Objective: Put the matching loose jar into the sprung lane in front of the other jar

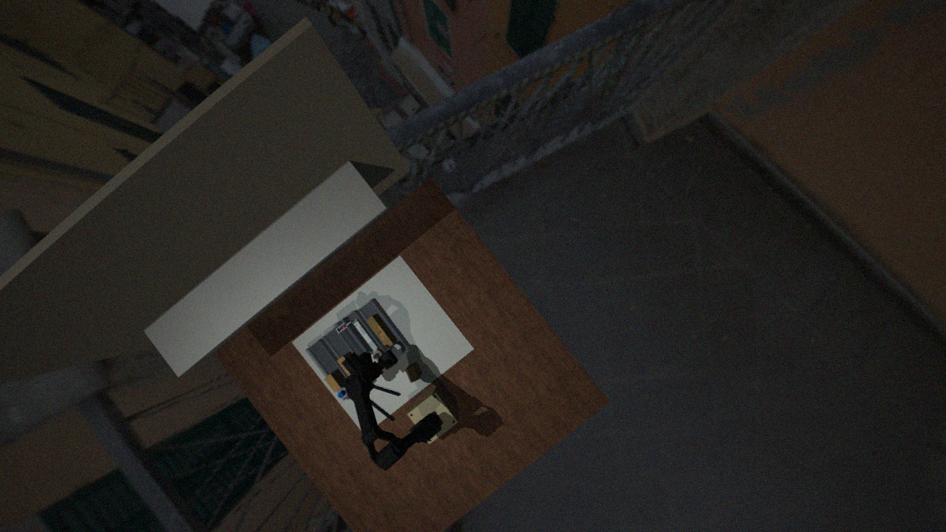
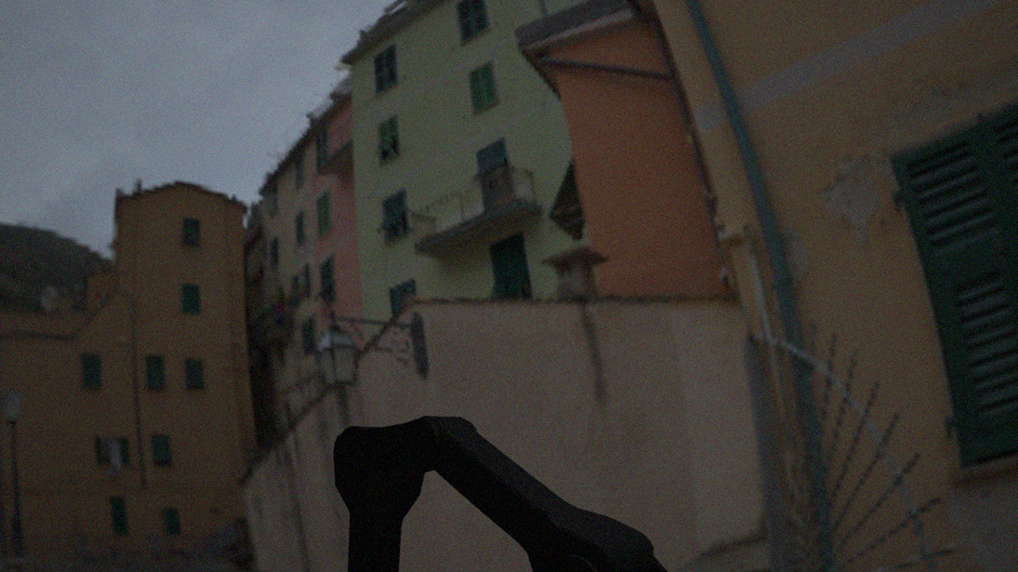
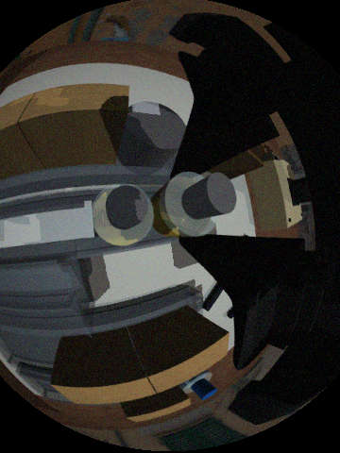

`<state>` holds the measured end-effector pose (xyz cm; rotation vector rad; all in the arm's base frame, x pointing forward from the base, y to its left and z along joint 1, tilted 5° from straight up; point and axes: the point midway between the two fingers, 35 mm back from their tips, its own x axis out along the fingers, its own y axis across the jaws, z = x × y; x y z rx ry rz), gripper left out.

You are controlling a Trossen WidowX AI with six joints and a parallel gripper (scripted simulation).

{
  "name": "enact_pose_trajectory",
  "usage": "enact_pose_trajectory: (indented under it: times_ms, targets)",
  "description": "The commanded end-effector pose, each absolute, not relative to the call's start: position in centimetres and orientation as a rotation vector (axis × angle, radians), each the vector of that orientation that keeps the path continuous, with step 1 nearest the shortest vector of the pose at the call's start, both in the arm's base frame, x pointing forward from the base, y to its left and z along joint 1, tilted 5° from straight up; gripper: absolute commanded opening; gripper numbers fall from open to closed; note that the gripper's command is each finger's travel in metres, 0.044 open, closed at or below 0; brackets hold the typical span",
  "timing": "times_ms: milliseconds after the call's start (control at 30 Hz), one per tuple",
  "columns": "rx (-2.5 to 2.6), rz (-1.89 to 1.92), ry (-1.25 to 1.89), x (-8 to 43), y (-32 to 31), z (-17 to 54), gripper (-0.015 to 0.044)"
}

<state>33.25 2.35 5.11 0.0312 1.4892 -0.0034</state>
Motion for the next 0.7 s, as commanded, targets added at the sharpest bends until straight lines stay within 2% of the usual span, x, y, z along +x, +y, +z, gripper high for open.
enact_pose_trajectory:
  times_ms: [0,667]
  targets:
    - [0.026,0.000,1.463,33.95,2.35,5.35,0.0000]
    - [0.026,0.000,1.463,34.01,2.36,4.80,0.0000]
